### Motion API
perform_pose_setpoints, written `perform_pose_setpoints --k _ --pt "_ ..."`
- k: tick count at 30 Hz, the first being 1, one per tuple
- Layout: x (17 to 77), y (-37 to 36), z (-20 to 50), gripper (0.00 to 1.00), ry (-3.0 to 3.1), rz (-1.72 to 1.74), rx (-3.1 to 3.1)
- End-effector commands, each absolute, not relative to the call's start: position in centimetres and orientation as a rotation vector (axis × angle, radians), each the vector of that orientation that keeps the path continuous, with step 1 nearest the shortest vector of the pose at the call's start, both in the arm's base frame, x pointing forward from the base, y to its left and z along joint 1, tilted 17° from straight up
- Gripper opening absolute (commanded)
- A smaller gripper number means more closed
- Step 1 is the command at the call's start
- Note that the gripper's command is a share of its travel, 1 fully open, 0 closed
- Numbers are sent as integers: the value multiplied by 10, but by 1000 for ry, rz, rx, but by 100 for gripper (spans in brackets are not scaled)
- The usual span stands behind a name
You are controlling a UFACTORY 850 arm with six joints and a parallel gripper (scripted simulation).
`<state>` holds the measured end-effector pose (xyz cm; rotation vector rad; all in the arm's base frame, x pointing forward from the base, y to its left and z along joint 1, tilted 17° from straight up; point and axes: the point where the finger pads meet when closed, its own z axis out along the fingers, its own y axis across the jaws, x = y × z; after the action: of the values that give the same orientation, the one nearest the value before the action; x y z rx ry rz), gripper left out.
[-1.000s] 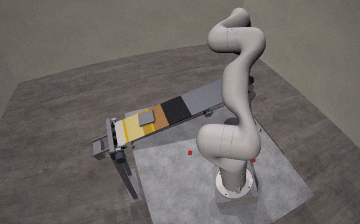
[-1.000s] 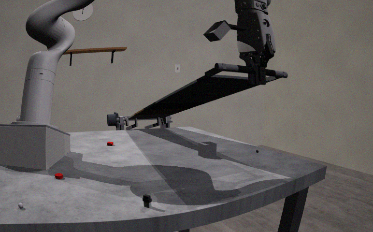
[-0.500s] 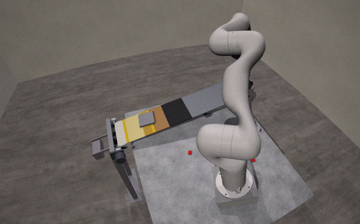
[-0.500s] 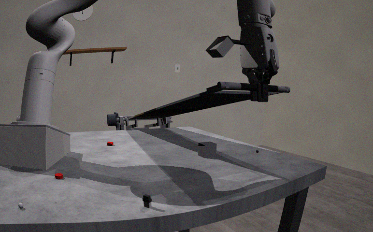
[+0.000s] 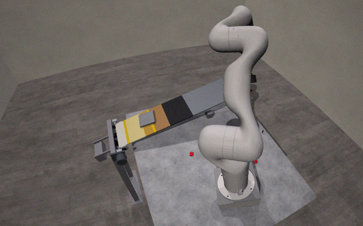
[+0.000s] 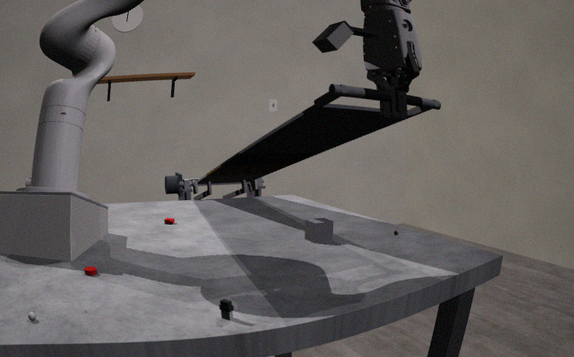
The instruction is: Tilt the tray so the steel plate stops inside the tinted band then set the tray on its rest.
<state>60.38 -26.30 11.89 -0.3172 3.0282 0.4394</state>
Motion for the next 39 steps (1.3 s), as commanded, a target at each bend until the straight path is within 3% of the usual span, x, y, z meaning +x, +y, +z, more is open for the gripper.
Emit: perform_pose_setpoints --k 1,25,31,36,39 --pt "607 -262 81 0 3026 433 -314" --pt "610 -259 53 0 3026 433 -314" --pt "603 -265 132 0 3026 433 -314" --pt "609 -260 62 0 3026 433 -314" --pt "609 -259 57 0 3026 433 -314"
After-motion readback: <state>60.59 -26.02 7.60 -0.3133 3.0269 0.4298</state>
